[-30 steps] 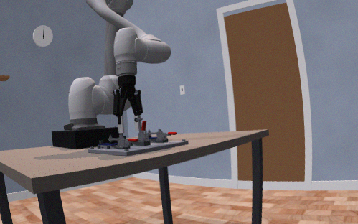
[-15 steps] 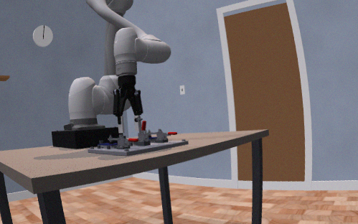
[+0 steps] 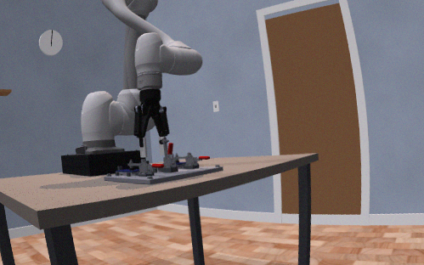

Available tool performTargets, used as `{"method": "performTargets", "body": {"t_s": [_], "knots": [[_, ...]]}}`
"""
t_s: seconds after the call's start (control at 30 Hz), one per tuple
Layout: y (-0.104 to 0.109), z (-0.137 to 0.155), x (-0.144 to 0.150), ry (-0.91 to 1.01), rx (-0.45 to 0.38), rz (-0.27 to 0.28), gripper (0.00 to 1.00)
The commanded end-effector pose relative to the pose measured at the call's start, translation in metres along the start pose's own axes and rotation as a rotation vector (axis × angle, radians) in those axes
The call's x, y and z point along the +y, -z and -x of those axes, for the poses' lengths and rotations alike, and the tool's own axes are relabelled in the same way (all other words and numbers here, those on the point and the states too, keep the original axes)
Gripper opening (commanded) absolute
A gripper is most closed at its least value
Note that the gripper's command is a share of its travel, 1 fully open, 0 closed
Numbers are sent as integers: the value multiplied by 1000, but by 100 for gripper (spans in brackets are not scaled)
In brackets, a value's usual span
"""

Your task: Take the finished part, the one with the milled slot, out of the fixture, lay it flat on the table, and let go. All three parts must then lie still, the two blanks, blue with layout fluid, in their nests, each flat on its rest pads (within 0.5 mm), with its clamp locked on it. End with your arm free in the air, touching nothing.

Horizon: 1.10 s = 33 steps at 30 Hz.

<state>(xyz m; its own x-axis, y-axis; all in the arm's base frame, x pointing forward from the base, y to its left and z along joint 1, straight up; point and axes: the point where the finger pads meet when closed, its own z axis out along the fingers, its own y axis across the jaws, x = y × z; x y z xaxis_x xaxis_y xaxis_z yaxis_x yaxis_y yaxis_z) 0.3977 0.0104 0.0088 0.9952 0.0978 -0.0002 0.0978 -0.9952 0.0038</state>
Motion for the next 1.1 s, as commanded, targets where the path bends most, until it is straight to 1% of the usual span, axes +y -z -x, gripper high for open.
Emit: {"method": "performTargets", "body": {"t_s": [0.0, 0.3, 0.77, 1.07], "knots": [[0, 0, 0, 0, 0, 0, 58], [-5, 0, 0, 0, 0, 0, 58], [-24, 0, 0, 0, 0, 0, 58], [-33, 0, 0, 0, 0, 0, 58]]}}
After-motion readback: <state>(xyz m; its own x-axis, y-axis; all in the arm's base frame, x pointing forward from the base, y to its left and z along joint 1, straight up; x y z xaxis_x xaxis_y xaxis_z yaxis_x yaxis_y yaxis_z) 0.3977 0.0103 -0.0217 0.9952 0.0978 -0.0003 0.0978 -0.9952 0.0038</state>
